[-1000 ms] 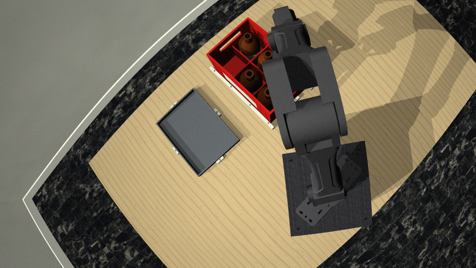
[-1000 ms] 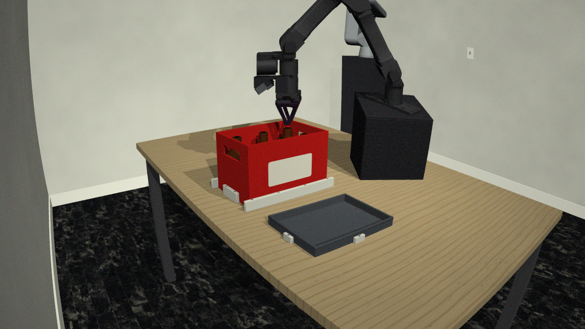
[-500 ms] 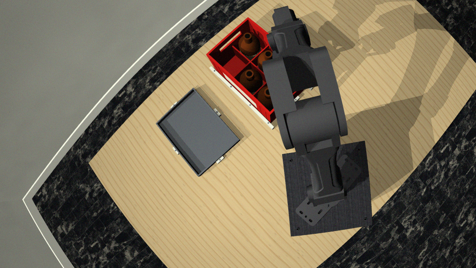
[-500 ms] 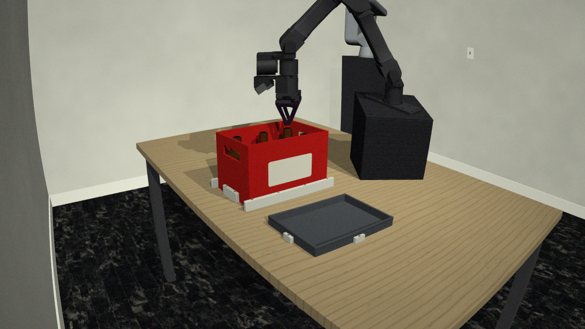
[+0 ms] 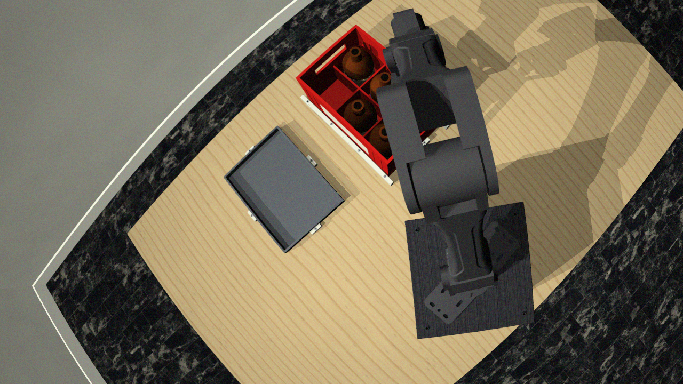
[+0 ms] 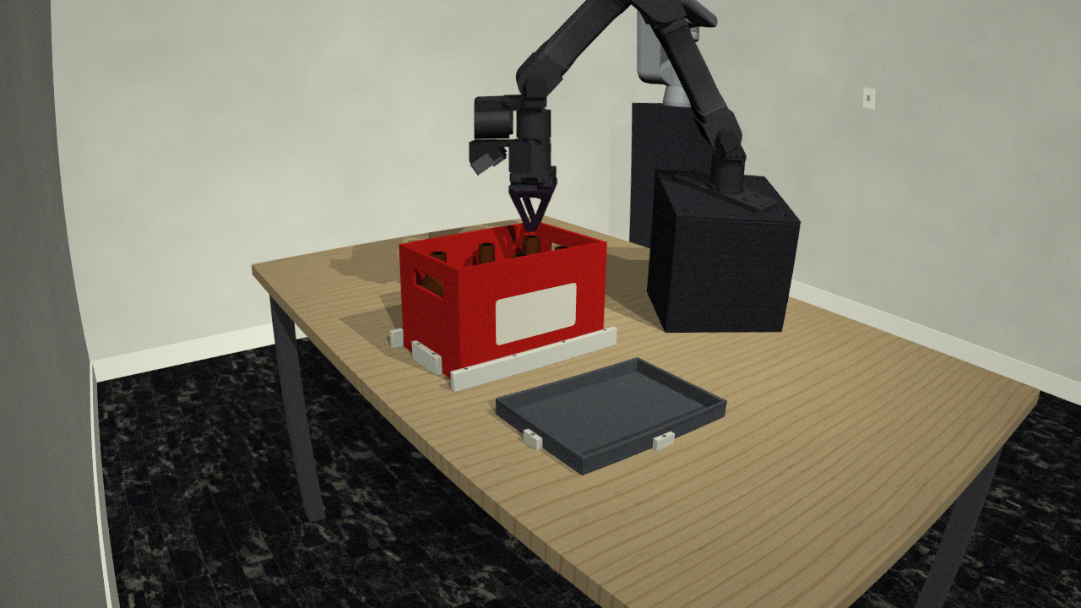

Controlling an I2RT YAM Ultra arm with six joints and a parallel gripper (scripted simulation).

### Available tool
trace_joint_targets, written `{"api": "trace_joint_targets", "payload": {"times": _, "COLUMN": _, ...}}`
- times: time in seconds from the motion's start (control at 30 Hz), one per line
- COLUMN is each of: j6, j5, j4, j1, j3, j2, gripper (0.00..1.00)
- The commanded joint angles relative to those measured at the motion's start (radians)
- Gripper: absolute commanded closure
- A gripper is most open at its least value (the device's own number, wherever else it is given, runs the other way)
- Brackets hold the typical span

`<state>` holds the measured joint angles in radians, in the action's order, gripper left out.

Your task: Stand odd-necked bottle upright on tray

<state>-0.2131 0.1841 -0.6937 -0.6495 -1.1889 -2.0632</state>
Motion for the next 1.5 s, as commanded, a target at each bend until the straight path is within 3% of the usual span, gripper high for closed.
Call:
{"api": "trace_joint_targets", "payload": {"times": 0.0, "j6": -0.001, "j5": 0.004, "j4": -0.002, "j1": -0.004, "j3": -0.034, "j2": 0.015, "gripper": 0.39}}
{"api": "trace_joint_targets", "payload": {"times": 0.7, "j6": 0.01, "j5": 0.003, "j4": -0.043, "j1": -0.017, "j3": -0.043, "j2": 0.048, "gripper": 0.39}}
{"api": "trace_joint_targets", "payload": {"times": 1.47, "j6": 0.027, "j5": 0.004, "j4": -0.16, "j1": -0.033, "j3": -0.096, "j2": 0.109, "gripper": 0.39}}
